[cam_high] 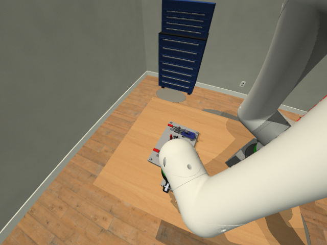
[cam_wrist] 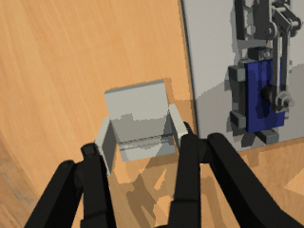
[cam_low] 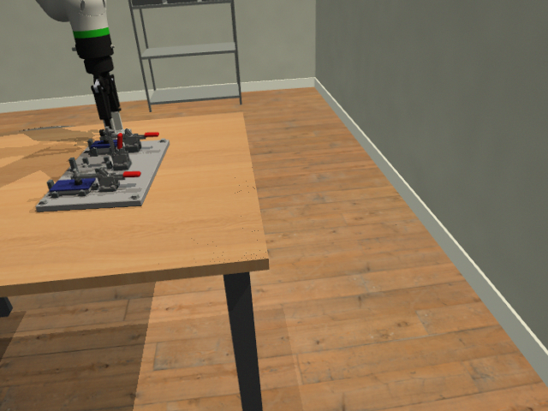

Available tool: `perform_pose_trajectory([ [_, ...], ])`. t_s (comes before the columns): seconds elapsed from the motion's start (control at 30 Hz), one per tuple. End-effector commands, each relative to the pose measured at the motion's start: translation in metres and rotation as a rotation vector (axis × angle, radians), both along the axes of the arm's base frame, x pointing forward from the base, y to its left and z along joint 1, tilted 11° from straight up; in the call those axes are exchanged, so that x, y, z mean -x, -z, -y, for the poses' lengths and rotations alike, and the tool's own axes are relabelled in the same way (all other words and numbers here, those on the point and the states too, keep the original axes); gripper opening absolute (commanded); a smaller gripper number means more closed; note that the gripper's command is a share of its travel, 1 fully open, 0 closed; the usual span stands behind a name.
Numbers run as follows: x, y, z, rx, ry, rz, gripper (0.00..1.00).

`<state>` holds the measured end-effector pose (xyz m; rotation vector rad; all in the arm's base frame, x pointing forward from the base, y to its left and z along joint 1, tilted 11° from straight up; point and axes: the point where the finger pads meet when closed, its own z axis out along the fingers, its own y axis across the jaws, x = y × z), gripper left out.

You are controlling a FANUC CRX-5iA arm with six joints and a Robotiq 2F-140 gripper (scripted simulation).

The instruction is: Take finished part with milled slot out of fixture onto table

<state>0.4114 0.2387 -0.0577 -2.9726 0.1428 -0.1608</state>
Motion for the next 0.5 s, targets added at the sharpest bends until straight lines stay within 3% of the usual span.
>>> perform_pose_trajectory([
  [0.0,-0.0002,0.0005,-0.0001,0.000,0.000,0.000,0.00],
  [0.47,-0.0007,0.0046,-0.0008,0.000,0.000,0.000,0.00],
])
